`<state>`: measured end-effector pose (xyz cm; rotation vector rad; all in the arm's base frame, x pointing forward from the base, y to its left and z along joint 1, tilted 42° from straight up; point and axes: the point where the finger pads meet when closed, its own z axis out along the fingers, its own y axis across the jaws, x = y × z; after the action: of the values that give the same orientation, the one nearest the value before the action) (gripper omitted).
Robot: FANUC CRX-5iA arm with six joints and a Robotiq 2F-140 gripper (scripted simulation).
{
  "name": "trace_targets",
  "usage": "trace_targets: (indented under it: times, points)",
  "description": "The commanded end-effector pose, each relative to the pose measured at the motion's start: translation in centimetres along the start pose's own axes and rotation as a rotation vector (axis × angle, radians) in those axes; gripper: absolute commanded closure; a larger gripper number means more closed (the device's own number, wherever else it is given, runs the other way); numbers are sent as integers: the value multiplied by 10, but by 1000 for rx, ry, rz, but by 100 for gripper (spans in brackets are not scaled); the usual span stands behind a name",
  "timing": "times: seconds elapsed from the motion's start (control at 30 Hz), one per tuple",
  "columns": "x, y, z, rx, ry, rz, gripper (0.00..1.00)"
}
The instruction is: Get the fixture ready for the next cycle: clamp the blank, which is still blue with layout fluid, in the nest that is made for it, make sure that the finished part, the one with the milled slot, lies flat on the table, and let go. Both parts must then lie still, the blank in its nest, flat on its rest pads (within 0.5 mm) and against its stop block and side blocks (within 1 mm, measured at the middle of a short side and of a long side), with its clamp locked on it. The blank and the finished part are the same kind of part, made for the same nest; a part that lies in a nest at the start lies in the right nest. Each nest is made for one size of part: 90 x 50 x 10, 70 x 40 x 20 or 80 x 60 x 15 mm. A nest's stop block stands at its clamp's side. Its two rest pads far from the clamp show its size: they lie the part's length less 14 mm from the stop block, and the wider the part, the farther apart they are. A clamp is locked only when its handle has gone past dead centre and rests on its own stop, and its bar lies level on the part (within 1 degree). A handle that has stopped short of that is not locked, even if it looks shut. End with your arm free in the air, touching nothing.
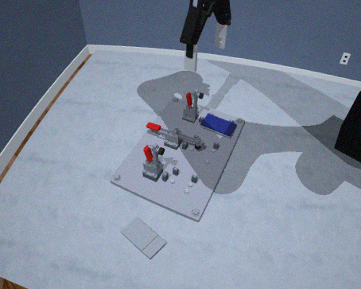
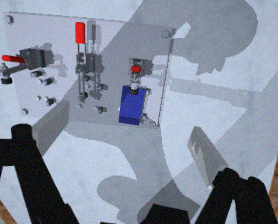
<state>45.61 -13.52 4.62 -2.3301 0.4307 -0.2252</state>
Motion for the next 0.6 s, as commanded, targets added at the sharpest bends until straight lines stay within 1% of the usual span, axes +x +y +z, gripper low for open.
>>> trace_targets:
  times: [0.0, 0.07, 0.3, 0.33, 0.57]
  points:
    - [-43, 2, 15, -37, 14, -105, 0]
    - [-52, 3, 18, -43, 9, -127, 0]
    - [-53, 3, 19, -44, 9, -128, 0]
    - [-53, 3, 19, -44, 9, -128, 72]
    - [-53, 3, 19, -44, 9, -128, 72]
